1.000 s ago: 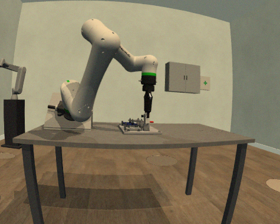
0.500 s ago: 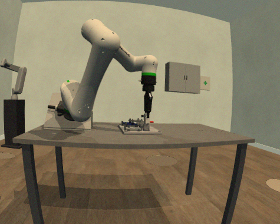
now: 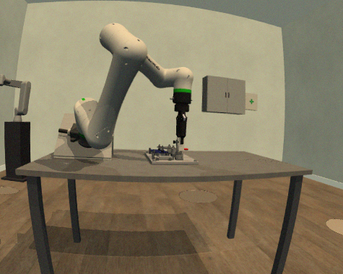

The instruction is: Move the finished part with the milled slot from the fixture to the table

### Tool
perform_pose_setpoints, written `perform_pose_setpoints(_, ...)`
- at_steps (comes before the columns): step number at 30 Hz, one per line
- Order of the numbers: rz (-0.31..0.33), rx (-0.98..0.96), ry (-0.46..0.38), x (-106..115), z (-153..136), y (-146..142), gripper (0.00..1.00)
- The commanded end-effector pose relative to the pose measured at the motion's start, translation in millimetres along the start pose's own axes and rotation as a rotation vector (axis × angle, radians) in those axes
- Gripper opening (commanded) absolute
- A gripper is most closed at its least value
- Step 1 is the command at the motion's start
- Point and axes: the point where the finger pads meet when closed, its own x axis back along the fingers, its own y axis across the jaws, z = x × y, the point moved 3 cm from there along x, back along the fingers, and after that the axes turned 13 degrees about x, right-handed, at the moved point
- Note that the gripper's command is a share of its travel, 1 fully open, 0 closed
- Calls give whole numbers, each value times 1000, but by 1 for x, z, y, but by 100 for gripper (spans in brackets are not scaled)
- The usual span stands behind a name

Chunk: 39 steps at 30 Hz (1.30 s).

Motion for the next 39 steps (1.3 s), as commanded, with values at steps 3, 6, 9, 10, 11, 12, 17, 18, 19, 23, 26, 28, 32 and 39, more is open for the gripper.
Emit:
perform_pose_setpoints(3,0,0,0,0,0,0,28)
perform_pose_setpoints(6,0,0,0,0,0,0,28)
perform_pose_setpoints(9,0,0,0,0,0,0,28)
perform_pose_setpoints(10,0,0,0,0,0,0,28)
perform_pose_setpoints(11,0,0,0,0,0,0,28)
perform_pose_setpoints(12,0,0,0,0,0,0,28)
perform_pose_setpoints(17,0,0,0,0,0,0,28)
perform_pose_setpoints(18,0,0,0,0,0,0,28)
perform_pose_setpoints(19,0,0,0,0,0,0,28)
perform_pose_setpoints(23,0,0,0,3,0,0,28)
perform_pose_setpoints(26,0,0,0,8,0,0,28)
perform_pose_setpoints(28,0,0,0,13,0,0,28)
perform_pose_setpoints(32,0,0,0,19,0,0,28)
perform_pose_setpoints(39,0,0,0,40,0,0,28)
